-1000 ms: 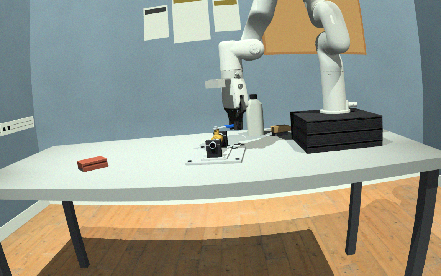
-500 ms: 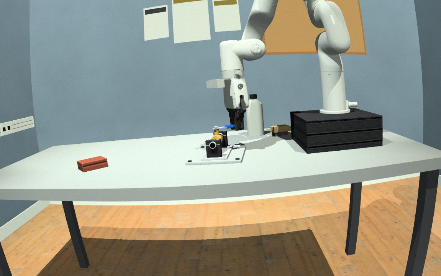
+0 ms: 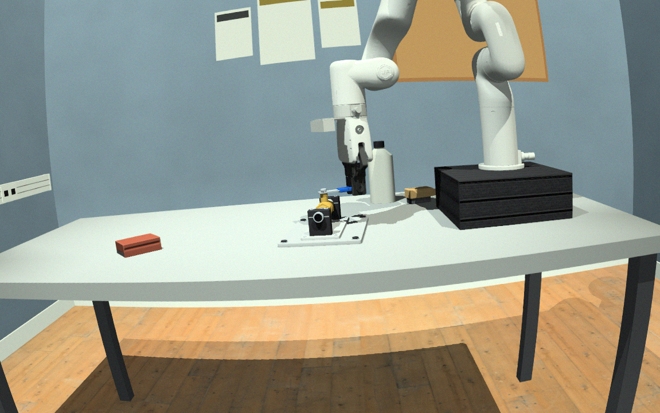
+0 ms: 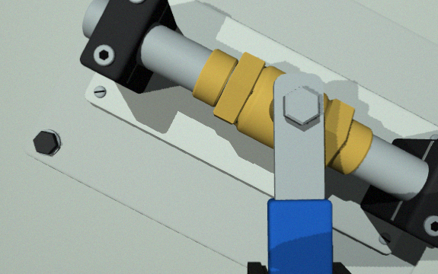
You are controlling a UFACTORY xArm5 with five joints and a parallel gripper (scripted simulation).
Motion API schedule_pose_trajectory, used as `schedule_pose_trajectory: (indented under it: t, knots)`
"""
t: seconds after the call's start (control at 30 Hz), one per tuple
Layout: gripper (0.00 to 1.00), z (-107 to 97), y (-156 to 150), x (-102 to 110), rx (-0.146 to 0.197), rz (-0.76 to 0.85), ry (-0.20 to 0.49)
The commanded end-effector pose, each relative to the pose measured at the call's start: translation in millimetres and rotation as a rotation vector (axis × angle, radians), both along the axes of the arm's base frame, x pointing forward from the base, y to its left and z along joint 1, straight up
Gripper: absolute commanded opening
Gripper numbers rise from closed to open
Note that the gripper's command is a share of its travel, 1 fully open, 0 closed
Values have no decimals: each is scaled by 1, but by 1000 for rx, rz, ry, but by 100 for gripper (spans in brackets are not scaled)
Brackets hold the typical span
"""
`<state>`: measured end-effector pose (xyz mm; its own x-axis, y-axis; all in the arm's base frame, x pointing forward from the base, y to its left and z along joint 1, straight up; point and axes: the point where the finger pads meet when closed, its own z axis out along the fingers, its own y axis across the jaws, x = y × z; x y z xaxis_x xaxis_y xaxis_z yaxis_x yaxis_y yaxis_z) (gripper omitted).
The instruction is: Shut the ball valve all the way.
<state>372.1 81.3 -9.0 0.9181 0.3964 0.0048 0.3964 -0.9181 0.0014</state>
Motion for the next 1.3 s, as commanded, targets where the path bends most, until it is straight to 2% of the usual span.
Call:
schedule_pose_trajectory:
  t: [0.0,1.27]
  knots:
    - [0,0,3,-2,0,-36,1]
    - [0,0,19,-6,1,-244,2]
